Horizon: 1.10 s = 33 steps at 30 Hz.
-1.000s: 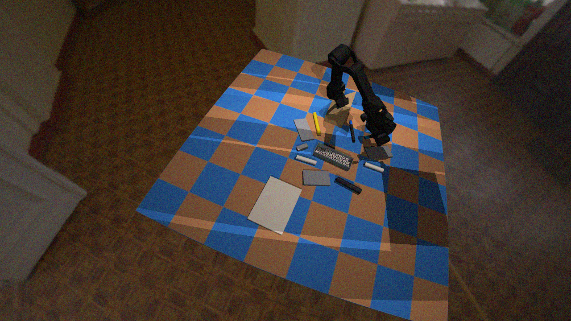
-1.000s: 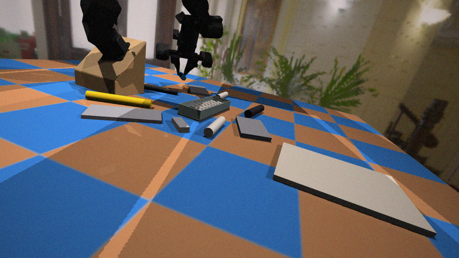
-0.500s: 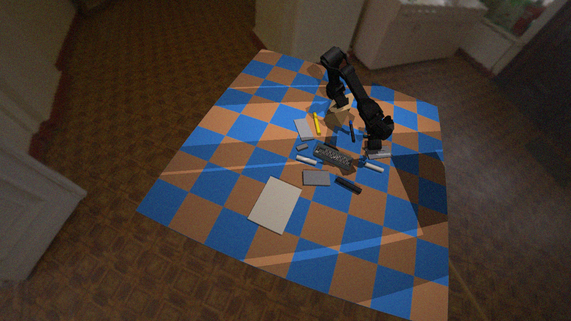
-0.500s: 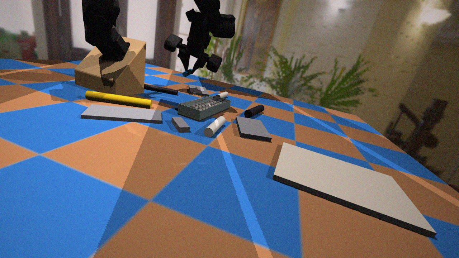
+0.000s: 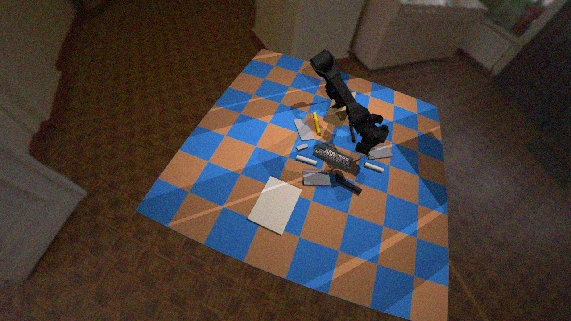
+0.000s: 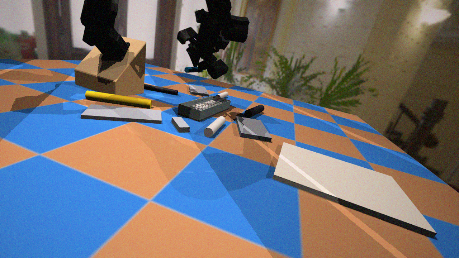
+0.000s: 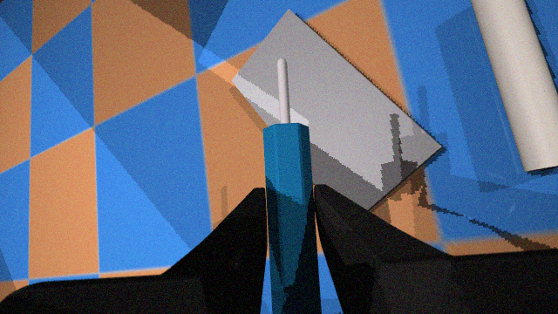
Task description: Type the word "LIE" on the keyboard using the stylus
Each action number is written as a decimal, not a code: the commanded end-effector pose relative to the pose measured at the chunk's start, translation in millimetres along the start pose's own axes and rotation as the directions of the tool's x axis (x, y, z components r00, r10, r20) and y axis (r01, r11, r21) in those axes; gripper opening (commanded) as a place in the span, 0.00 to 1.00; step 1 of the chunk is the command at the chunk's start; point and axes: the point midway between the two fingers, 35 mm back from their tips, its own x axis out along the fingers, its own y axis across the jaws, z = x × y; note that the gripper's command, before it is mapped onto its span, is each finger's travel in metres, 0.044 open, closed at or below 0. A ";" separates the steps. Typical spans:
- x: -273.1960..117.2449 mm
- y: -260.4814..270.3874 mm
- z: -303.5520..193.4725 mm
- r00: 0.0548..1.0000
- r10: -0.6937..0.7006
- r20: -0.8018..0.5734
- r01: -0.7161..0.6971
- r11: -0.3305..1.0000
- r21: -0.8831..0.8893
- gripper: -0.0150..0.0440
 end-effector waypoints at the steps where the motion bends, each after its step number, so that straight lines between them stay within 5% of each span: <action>1: -11.8 -8.5 3.6 1.000 0.010 0.030 -0.014 0.990 0.143 0.25; 15: -51.9 -41.4 1.7 0.993 0.048 0.105 -0.106 0.734 0.671 0.25; 33: -99.9 -79.1 -15.0 0.980 0.078 0.184 -0.189 0.065 0.980 0.25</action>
